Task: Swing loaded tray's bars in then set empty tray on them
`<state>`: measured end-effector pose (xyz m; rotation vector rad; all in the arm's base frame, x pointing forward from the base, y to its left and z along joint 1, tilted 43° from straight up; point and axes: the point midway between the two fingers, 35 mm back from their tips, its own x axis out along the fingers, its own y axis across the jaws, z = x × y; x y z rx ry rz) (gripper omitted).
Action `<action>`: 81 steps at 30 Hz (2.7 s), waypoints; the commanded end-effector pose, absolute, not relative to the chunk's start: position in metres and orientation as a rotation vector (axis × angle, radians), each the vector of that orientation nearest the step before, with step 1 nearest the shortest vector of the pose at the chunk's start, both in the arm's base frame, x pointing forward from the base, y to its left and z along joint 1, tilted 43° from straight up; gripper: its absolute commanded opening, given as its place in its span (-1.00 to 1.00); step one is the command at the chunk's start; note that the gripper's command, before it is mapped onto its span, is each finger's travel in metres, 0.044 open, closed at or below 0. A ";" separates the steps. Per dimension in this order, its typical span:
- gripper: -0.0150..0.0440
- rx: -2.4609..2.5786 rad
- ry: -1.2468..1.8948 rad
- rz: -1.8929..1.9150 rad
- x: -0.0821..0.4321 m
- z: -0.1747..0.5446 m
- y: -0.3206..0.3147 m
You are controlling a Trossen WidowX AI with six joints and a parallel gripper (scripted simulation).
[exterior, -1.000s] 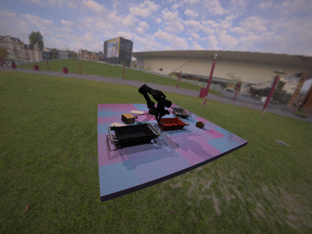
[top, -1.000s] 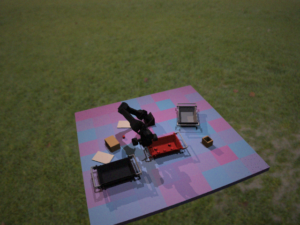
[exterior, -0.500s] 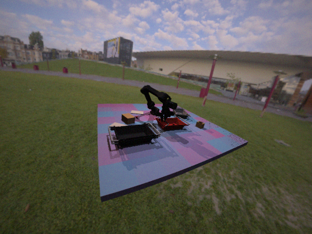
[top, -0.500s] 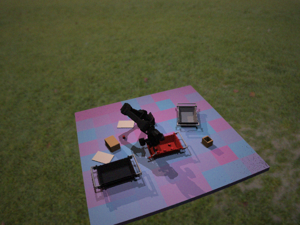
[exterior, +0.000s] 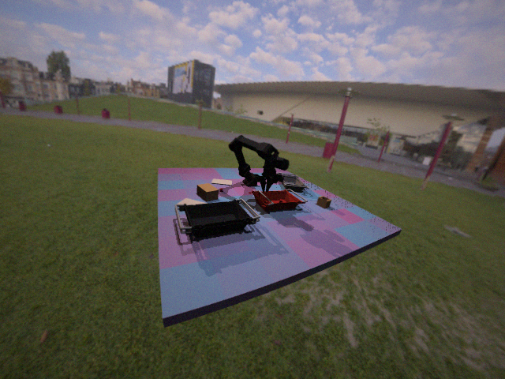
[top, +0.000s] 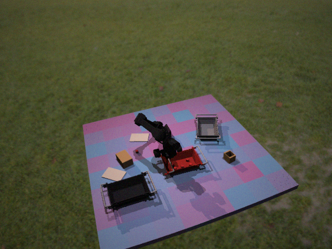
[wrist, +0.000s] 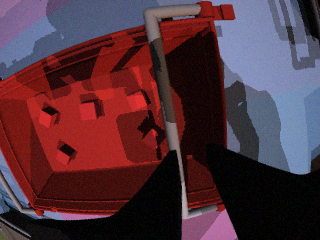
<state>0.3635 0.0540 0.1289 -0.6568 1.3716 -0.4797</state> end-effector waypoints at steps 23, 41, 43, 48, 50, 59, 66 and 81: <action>-0.20 -0.657 1.374 -0.481 0.363 0.127 0.052; -0.20 -0.644 1.382 -0.465 0.374 0.048 0.165; -0.20 -0.641 1.382 -0.464 0.369 0.026 0.188; -0.20 -0.643 1.378 -0.473 0.349 -0.028 0.238; -0.20 -0.644 1.377 -0.475 0.345 -0.035 0.243; -0.20 -0.644 1.377 -0.475 0.346 -0.037 0.241; -0.20 -0.644 1.377 -0.475 0.350 -0.052 0.229; -0.20 -0.645 1.375 -0.477 0.354 -0.079 0.203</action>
